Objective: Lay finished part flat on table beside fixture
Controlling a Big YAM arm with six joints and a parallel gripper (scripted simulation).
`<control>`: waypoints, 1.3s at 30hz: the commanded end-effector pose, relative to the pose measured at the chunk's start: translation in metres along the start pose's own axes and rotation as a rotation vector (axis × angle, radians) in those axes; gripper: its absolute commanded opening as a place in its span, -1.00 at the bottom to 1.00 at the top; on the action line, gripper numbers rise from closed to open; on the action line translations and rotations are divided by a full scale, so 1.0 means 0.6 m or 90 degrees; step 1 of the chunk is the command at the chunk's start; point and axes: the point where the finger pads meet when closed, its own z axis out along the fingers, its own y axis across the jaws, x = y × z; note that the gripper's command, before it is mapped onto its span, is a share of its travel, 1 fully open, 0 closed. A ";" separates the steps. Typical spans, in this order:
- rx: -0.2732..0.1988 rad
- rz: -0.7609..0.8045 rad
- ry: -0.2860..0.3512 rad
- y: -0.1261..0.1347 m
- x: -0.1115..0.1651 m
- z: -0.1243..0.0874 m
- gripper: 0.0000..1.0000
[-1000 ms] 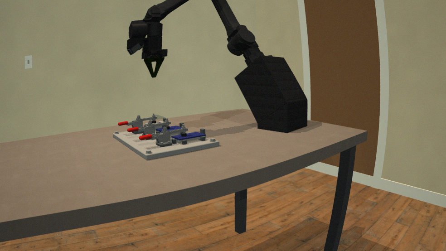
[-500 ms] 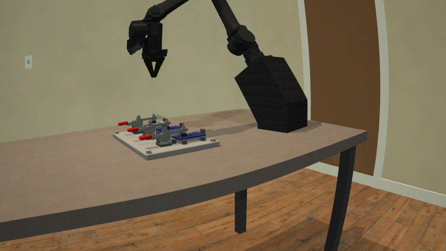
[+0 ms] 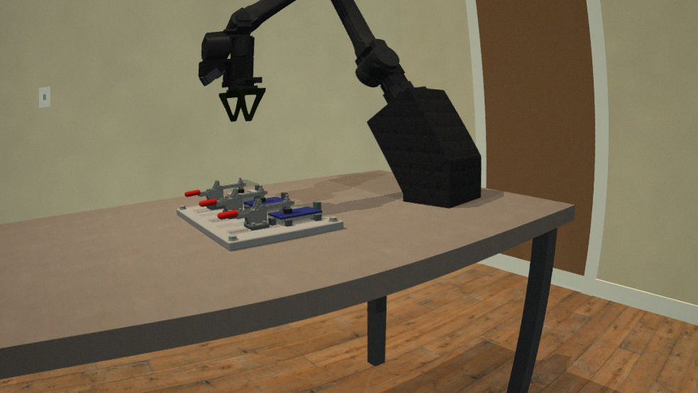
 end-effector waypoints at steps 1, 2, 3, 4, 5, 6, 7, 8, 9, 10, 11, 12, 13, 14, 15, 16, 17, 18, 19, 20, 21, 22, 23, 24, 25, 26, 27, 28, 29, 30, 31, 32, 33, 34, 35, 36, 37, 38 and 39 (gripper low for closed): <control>0.000 -0.014 0.006 0.014 -0.003 -0.001 0.83; 0.000 -0.014 0.006 0.014 -0.003 -0.001 0.83; 0.000 -0.014 0.005 0.014 -0.003 -0.001 0.83; 0.000 -0.014 0.005 0.014 -0.003 -0.001 0.83; 0.000 -0.014 0.005 0.014 -0.003 0.000 0.83; 0.000 -0.014 0.005 0.014 -0.003 0.000 0.83; 0.000 -0.014 0.005 0.014 -0.003 0.000 0.83; 0.000 -0.014 0.005 0.014 -0.003 0.000 0.83; 0.000 -0.014 0.004 0.014 -0.004 0.000 0.83; 0.000 -0.013 0.004 0.014 -0.004 0.000 0.83; 0.000 -0.013 0.004 0.014 -0.004 0.000 0.83; 0.000 -0.013 0.004 0.014 -0.004 0.000 0.83; 0.000 -0.013 0.004 0.014 -0.004 0.000 0.83; 0.000 -0.013 0.004 0.015 -0.004 0.000 0.83; 0.000 -0.013 0.004 0.015 -0.004 0.000 0.83; 0.000 -0.013 0.003 0.015 -0.004 0.000 0.83; 0.000 -0.013 0.003 0.015 -0.004 0.001 0.83; 0.000 -0.013 0.003 0.015 -0.004 0.001 0.83; 0.000 -0.013 0.003 0.015 -0.004 0.001 0.83; 0.000 -0.013 0.003 0.015 -0.004 0.001 0.83; 0.000 -0.013 0.003 0.015 -0.004 0.001 0.83; 0.000 -0.012 0.002 0.015 -0.004 0.001 0.83; 0.000 -0.012 0.002 0.015 -0.004 0.001 0.83; 0.000 -0.012 0.002 0.015 -0.004 0.001 0.83; 0.000 -0.012 0.002 0.015 -0.004 0.001 0.83; 0.000 -0.012 0.002 0.015 -0.004 0.001 0.83; 0.000 -0.012 0.001 0.015 -0.004 0.002 0.83; 0.000 -0.012 0.001 0.015 -0.004 0.002 0.83; 0.000 -0.012 0.001 0.015 -0.004 0.002 0.83; 0.000 -0.012 0.001 0.015 -0.004 0.002 0.83; 0.000 -0.012 0.001 0.015 -0.004 0.002 0.83; 0.000 -0.012 0.001 0.015 -0.004 0.002 0.83; 0.000 -0.012 0.001 0.015 -0.004 0.002 0.83; 0.000 -0.011 0.000 0.015 -0.004 0.002 0.83; 0.000 -0.011 0.000 0.015 -0.004 0.002 0.83; 0.000 -0.011 0.000 0.016 -0.004 0.002 0.83; 0.000 -0.011 0.000 0.016 -0.004 0.002 0.83; 0.000 -0.011 0.000 0.016 -0.004 0.002 0.83; 0.000 -0.011 0.000 0.016 -0.004 0.003 0.83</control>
